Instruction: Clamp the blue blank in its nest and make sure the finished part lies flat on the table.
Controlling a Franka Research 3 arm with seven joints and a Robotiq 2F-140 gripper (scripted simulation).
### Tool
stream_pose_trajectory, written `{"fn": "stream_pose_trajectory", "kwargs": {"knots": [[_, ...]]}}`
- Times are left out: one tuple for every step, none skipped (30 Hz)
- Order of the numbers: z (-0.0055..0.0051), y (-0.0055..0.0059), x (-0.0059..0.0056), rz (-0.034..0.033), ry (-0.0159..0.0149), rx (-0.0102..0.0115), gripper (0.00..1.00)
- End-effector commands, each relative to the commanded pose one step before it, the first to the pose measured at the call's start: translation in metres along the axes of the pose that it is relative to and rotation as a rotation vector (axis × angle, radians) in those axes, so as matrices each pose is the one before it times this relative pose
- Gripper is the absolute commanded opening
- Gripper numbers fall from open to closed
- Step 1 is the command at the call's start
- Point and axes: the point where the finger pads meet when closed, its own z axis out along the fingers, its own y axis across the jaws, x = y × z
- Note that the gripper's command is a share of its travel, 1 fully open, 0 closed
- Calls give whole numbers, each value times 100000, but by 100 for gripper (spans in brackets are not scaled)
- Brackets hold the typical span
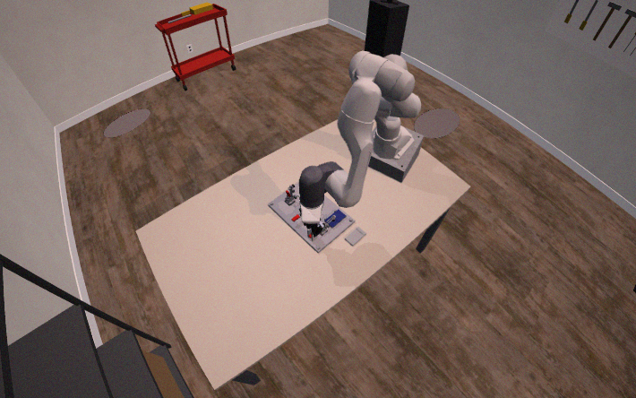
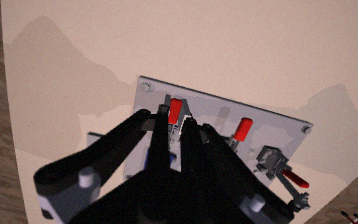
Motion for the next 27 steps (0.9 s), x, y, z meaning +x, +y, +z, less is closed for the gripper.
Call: {"fn": "stream_pose_trajectory", "kwargs": {"knots": [[176,-38,42,-318,197,-115,0],[0,0,0,0,0,0,0],[0,0,0,0,0,0,28],[0,0,0,0,0,0,28],[0,0,0,0,0,0,28],[0,0,0,0,0,0,28],[0,0,0,0,0,0,28],[0,0,0,0,0,0,28],[0,0,0,0,0,0,28],[0,0,0,0,0,0,28],[0,0,0,0,0,0,28],[0,0,0,0,0,0,28],[0,0,0,0,0,0,28],[0,0,0,0,0,0,28],[0,0,0,0,0,0,28],[0,0,0,0,0,0,28],[0,0,0,0,0,0,28],[0,0,0,0,0,0,28],[0,0,0,0,0,0,28],[0,0,0,0,0,0,28],[0,0,0,0,0,0,28],[0,0,0,0,0,0,28],[0,0,0,0,0,0,28],[0,0,0,0,0,0,28],[0,0,0,0,0,0,28],[0,0,0,0,0,0,28],[0,0,0,0,0,0,28]]}}
